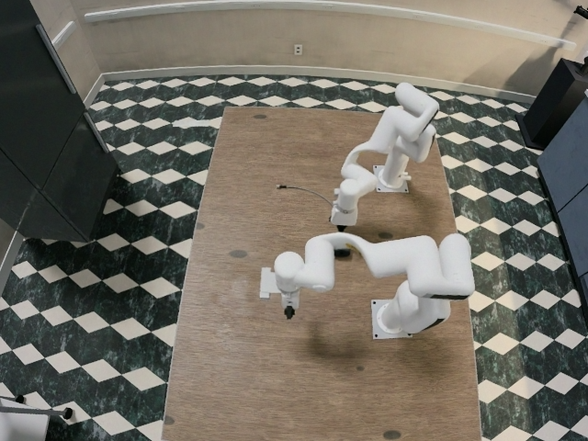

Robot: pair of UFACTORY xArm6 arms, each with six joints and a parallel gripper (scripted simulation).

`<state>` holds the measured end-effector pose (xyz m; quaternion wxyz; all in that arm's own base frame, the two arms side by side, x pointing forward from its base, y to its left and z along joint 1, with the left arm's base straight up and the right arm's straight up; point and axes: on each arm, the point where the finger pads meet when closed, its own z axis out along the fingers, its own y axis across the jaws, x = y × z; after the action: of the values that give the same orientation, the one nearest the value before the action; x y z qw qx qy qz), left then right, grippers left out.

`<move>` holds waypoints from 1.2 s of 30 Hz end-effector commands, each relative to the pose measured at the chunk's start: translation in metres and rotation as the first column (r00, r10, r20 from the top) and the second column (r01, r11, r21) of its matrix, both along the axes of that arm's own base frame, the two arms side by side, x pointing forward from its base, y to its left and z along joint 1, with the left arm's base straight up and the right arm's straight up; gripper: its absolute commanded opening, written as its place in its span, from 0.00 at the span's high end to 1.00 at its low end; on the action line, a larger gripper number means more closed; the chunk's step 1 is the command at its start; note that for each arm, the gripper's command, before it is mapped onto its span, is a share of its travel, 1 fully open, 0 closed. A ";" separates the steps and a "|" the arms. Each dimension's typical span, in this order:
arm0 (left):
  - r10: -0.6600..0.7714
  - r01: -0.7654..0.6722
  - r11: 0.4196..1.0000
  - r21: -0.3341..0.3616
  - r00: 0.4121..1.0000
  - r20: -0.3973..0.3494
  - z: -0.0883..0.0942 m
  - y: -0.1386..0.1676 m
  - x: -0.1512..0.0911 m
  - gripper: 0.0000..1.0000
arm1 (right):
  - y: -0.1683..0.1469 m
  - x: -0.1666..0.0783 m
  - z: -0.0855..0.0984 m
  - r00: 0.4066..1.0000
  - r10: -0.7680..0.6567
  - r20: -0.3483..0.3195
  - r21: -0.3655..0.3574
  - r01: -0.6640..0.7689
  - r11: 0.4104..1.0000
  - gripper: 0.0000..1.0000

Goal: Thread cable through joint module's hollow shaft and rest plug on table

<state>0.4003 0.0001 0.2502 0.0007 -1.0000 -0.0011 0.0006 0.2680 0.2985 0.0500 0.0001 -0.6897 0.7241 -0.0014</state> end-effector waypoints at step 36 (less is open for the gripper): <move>0.000 0.000 1.000 -0.004 1.000 0.021 0.007 0.001 0.004 0.00 | 0.028 0.004 0.006 1.000 0.005 0.015 0.014 -0.006 1.000 0.65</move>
<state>0.4003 0.0001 0.2502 0.0007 -1.0000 -0.0011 0.0006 0.2667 0.3222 0.0499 0.0000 -0.6928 0.7211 -0.0015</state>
